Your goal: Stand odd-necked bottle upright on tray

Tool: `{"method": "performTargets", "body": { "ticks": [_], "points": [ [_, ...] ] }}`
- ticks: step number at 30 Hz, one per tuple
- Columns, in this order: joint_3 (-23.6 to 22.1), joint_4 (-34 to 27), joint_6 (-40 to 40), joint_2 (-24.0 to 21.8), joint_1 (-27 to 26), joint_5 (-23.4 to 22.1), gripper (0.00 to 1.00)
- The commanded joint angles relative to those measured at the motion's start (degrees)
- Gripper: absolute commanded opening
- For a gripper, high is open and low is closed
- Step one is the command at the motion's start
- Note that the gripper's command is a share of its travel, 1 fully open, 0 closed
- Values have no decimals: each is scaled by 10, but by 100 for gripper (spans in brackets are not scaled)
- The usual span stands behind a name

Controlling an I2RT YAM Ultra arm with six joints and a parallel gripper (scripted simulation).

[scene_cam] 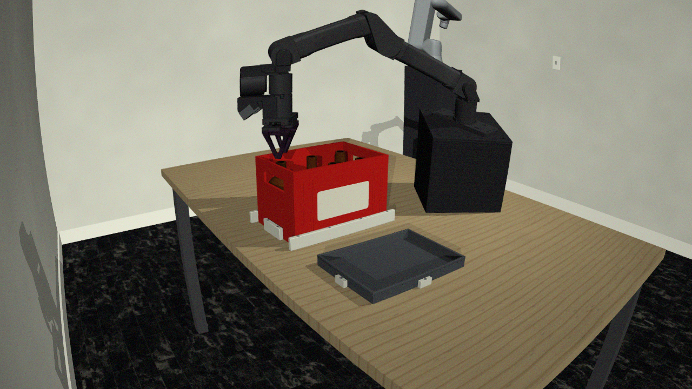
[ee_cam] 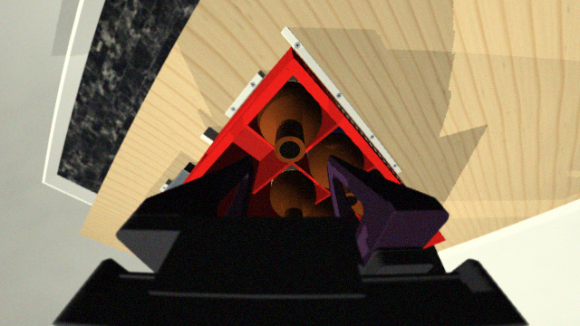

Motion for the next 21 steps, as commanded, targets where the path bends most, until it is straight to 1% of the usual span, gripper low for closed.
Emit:
{"method": "performTargets", "body": {
  "ticks": [1,13,21],
  "points": [
    [16,-4,2,-11,-4,-2,61],
    [16,-5,2,-10,-4,-2,61],
    [21,-8,1,2,-4,-2,61]
  ]
}}
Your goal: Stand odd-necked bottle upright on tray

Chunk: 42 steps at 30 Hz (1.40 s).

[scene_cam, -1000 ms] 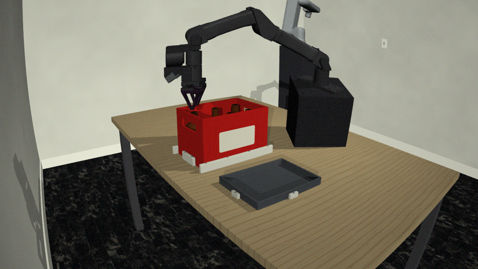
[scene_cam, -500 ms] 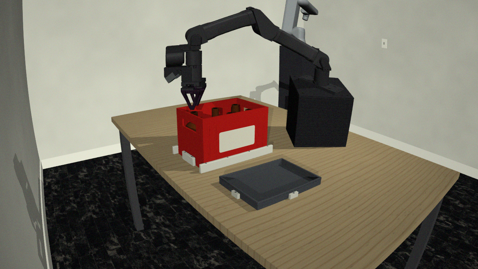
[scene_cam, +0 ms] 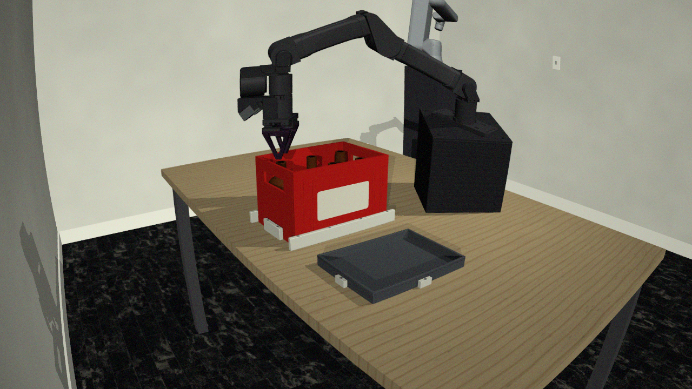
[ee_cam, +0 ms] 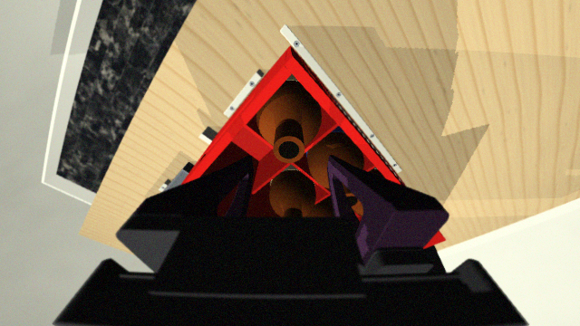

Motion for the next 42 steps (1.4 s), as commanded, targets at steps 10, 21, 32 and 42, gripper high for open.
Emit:
{"method": "performTargets", "body": {
  "ticks": [10,21,32,42],
  "points": [
    [23,-9,1,-9,-4,-2,61],
    [23,-8,1,-9,-4,-2,61],
    [23,-8,1,-9,-4,-2,61],
    [23,-8,1,-9,-4,-2,61]
  ]
}}
